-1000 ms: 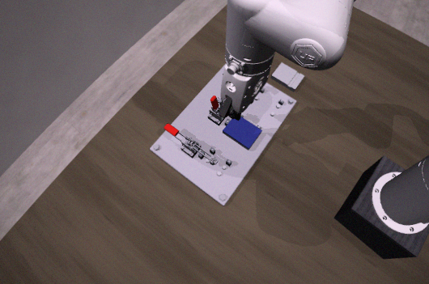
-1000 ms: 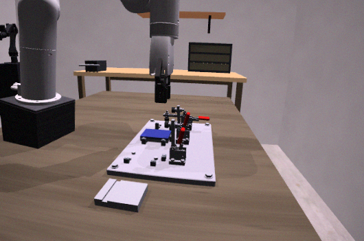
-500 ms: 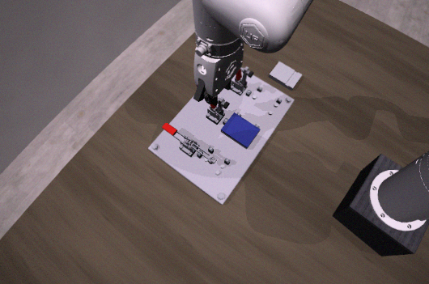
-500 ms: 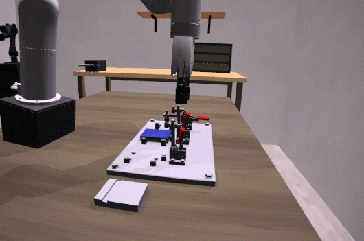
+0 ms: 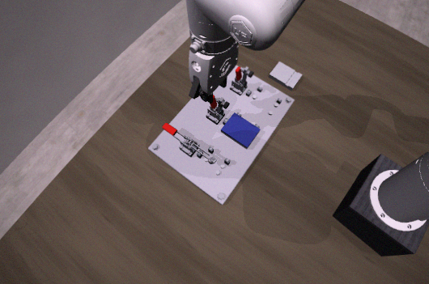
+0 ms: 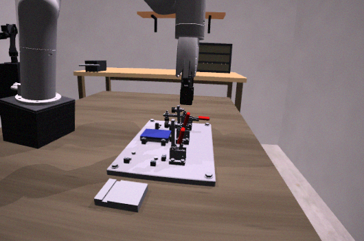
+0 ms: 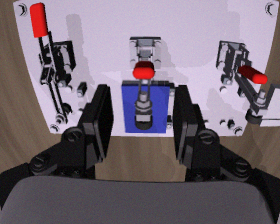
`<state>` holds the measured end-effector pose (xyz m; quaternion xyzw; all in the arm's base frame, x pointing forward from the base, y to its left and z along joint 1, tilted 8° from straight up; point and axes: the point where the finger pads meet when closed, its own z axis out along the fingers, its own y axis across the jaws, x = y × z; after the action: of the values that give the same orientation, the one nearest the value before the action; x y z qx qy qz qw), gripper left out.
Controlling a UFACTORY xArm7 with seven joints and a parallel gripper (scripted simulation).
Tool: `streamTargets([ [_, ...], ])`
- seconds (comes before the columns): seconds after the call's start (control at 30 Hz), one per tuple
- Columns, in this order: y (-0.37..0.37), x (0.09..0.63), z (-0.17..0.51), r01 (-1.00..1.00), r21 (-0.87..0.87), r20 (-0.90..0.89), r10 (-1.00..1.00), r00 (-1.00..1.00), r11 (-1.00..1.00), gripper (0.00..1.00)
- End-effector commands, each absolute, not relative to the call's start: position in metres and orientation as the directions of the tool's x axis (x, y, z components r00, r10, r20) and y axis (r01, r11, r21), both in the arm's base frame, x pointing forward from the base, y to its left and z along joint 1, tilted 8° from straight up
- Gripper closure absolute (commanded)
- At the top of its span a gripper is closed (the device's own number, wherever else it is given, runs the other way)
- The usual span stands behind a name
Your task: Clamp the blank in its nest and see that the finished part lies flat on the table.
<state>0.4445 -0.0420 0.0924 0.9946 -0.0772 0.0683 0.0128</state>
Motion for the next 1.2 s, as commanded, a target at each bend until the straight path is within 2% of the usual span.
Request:
streamTargets([
  [0.0,-0.042,0.446,0.089,-0.155,0.014,0.140,-0.152,0.978,-0.988,0.53],
  [1.17,-0.044,0.455,0.035,-0.155,0.014,0.140,-0.152,0.978,-0.988,0.53],
])
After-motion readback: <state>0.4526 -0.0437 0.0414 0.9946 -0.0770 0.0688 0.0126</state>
